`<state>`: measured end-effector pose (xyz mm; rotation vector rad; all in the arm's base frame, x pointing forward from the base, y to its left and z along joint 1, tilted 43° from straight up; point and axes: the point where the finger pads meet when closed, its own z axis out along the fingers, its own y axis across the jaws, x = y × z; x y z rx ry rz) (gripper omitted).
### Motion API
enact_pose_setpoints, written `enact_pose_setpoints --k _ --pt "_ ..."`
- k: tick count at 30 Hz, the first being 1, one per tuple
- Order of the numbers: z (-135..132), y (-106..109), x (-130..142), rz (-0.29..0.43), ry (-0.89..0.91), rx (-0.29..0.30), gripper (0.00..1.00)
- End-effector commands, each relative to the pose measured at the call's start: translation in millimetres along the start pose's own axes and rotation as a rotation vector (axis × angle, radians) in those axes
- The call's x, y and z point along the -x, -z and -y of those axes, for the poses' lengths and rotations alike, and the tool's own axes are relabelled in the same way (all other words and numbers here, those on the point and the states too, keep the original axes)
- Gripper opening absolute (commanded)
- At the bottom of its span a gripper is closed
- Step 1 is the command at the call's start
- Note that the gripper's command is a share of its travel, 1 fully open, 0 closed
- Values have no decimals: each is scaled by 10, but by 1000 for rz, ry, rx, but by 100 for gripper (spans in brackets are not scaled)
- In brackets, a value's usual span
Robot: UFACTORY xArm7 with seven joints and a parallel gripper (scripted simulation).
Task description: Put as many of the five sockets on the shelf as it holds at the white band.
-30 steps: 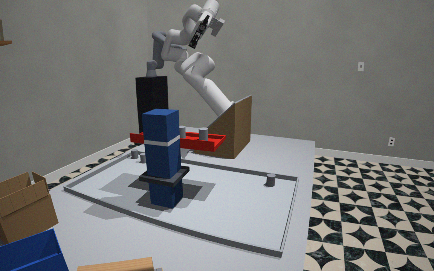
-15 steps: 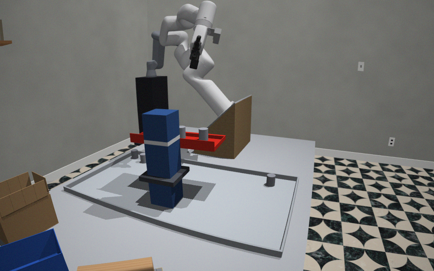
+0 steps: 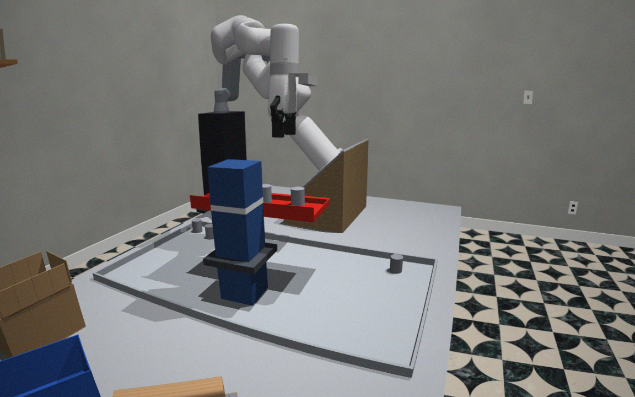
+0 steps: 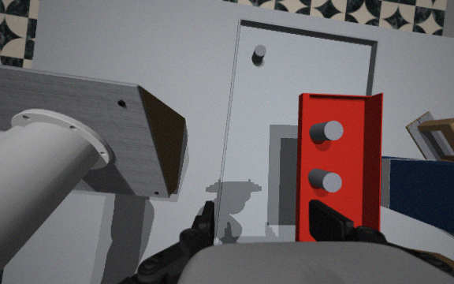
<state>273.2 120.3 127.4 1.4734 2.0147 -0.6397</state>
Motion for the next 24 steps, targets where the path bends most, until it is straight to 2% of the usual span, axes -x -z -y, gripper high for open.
enact_pose_setpoints --k 1,9,10,12,14,16,18,19,20,22,23,24 --pt "-85 -114 -42 2 -38 -47 100" --pt "-85 -114 -42 2 -38 -47 100" --pt "-85 -115 -39 3 -38 -47 61" --pt "-95 -140 38 8 -38 -49 61" --pt "-115 -209 269 23 -37 -55 61" --pt "-115 -209 269 23 -37 -55 61" --pt "-112 -309 662 42 -38 -65 61" --pt "-112 -309 662 42 -38 -65 61" --pt "-88 -360 901 49 -38 -71 61" --pt "-88 -360 901 49 -38 -71 61" --pt "-43 -407 1154 53 -39 -77 61" --pt "-43 -407 1154 53 -39 -77 61"
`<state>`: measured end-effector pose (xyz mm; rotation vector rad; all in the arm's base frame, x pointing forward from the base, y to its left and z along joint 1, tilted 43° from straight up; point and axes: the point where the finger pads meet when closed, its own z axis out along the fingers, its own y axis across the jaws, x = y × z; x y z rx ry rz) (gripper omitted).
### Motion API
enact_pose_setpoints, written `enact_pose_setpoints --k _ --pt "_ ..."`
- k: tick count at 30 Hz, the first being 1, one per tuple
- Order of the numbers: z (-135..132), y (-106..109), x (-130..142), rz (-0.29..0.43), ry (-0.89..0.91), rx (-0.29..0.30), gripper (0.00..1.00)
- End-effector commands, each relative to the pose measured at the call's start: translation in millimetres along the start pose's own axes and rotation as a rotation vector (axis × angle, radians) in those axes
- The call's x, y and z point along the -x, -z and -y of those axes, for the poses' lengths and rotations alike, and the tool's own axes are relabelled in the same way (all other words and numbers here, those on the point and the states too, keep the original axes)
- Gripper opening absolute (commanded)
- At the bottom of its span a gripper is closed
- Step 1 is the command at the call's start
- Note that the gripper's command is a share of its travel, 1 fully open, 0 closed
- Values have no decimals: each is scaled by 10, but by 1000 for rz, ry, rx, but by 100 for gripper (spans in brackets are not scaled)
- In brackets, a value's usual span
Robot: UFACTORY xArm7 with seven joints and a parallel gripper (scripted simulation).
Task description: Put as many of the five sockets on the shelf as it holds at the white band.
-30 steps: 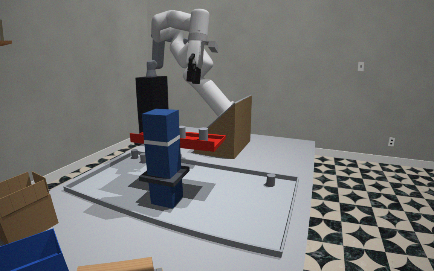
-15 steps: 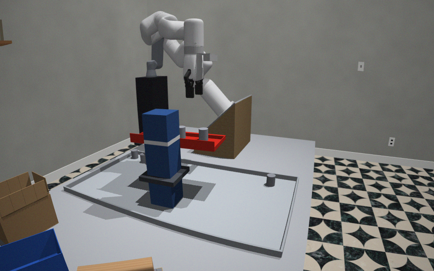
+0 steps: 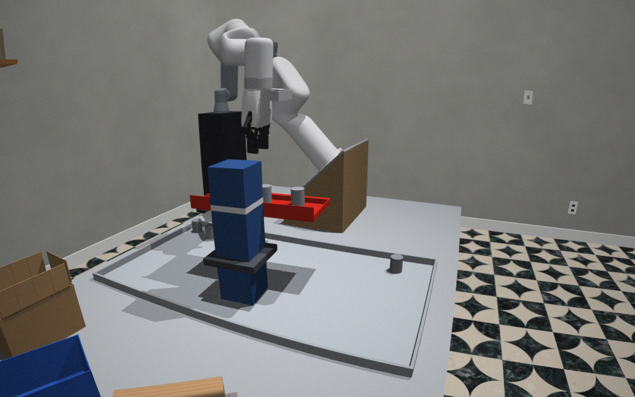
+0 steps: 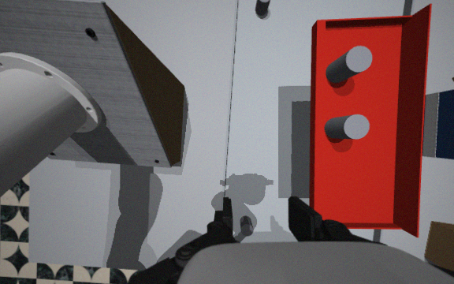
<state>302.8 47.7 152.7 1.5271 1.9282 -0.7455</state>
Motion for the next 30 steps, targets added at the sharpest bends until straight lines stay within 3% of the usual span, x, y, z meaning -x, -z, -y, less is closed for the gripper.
enact_pose_setpoints --k 1,3,4,6,7,9,12,17,30 --pt "46 -146 654 -2 5 2 61" --pt "46 -146 654 -2 5 2 61" --pt "113 -200 892 -5 4 1 61" --pt "113 -200 892 -5 4 1 61" --pt "193 -246 1106 -12 4 2 61" --pt "193 -246 1106 -12 4 2 61" --pt "357 -316 1437 -29 4 11 61" --pt "521 -370 1687 -49 7 30 61" --pt "554 -380 1731 -53 8 34 61"
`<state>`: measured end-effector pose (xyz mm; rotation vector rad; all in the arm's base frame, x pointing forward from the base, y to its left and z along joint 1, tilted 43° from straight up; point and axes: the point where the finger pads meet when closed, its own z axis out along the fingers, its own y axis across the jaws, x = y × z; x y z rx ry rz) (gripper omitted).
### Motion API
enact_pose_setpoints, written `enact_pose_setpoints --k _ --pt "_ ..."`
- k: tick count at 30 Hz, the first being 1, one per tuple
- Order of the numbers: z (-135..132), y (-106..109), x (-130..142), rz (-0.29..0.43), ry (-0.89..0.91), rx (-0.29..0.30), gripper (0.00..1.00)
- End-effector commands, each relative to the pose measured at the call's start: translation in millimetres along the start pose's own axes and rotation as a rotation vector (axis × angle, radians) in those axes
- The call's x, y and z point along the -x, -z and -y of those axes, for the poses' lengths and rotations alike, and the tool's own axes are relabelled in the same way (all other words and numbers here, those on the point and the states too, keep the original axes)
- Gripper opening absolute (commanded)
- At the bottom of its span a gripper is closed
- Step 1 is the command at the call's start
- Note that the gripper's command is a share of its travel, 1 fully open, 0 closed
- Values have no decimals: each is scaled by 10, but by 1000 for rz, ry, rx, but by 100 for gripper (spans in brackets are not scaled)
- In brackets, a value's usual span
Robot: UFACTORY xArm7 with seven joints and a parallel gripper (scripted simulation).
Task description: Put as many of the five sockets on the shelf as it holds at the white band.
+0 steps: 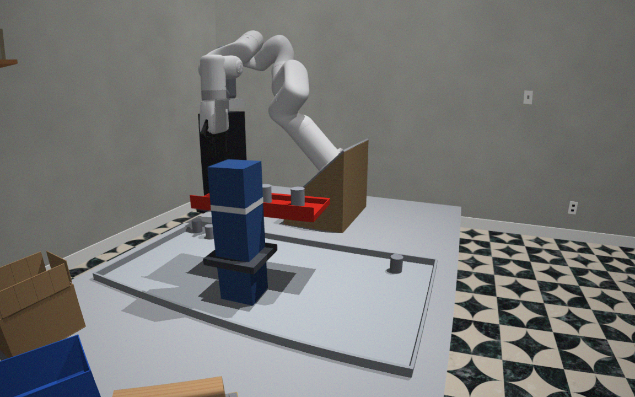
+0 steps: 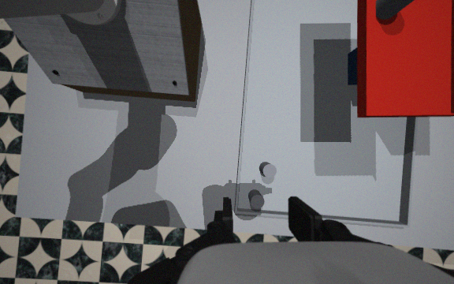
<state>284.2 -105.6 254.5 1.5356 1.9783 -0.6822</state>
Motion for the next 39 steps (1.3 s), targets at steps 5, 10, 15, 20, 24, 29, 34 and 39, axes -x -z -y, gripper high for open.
enact_pose_setpoints --k 5,10,15,20,24,29,34,39 --pt "-28 -32 11 1 -1 4 61" --pt "-138 -262 12 1 -1 4 61" --pt "-247 -491 12 1 -1 4 61" --pt "-443 -901 13 1 -1 4 61" --pt "-548 -1122 13 1 -1 4 61" --pt "-631 -1298 13 1 -1 4 61" --pt "-698 -1437 14 1 -1 4 61" --pt "-716 -1475 14 1 -1 4 61"
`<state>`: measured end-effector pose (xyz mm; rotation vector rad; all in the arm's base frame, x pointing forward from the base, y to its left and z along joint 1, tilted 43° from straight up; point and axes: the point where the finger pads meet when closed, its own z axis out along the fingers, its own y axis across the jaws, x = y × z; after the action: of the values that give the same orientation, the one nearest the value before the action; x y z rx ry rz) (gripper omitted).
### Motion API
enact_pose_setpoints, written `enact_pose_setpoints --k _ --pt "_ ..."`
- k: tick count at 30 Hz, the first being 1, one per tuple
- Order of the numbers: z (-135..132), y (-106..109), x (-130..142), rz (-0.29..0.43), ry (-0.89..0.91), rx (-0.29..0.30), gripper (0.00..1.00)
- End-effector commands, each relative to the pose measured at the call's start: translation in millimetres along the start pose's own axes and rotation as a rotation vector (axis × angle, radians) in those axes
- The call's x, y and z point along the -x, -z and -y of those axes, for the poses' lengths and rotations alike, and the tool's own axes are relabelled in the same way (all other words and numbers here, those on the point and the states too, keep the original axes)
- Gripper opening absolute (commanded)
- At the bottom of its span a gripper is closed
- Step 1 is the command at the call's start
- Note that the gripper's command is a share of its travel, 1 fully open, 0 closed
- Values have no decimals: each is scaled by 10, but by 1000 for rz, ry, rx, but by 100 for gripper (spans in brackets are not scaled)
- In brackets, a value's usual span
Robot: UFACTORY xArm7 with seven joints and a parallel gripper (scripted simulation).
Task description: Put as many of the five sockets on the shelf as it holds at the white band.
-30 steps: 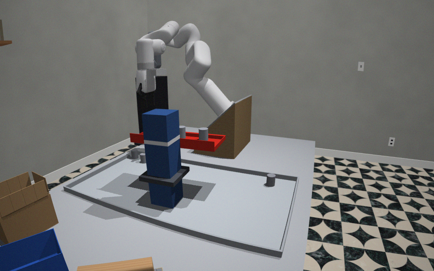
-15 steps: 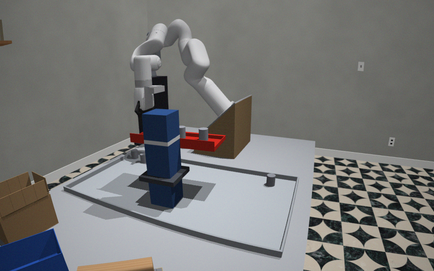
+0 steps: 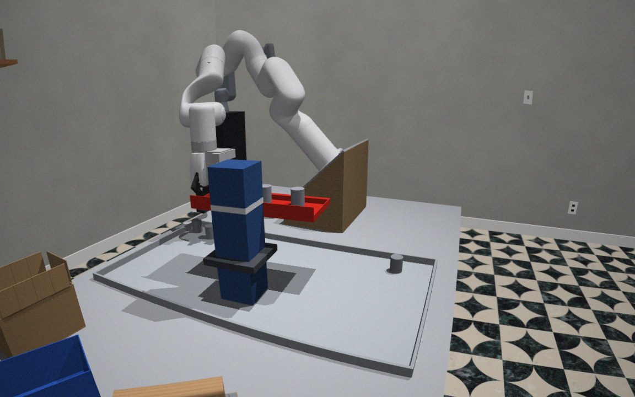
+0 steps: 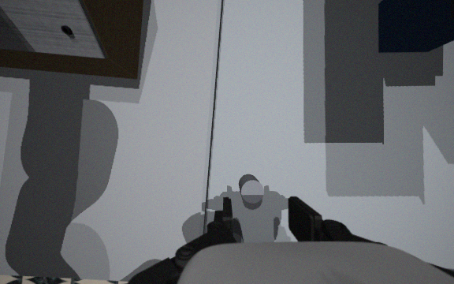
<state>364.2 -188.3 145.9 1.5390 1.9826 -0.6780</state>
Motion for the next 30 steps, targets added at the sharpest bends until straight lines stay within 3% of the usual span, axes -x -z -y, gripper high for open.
enact_pose_setpoints --k 1,13,23,30 --pt "-52 -39 14 7 -1 4 61" --pt "-53 -50 14 7 -1 4 61" --pt "-57 -299 17 7 -1 4 61" --pt "-58 -339 17 7 -1 4 61"
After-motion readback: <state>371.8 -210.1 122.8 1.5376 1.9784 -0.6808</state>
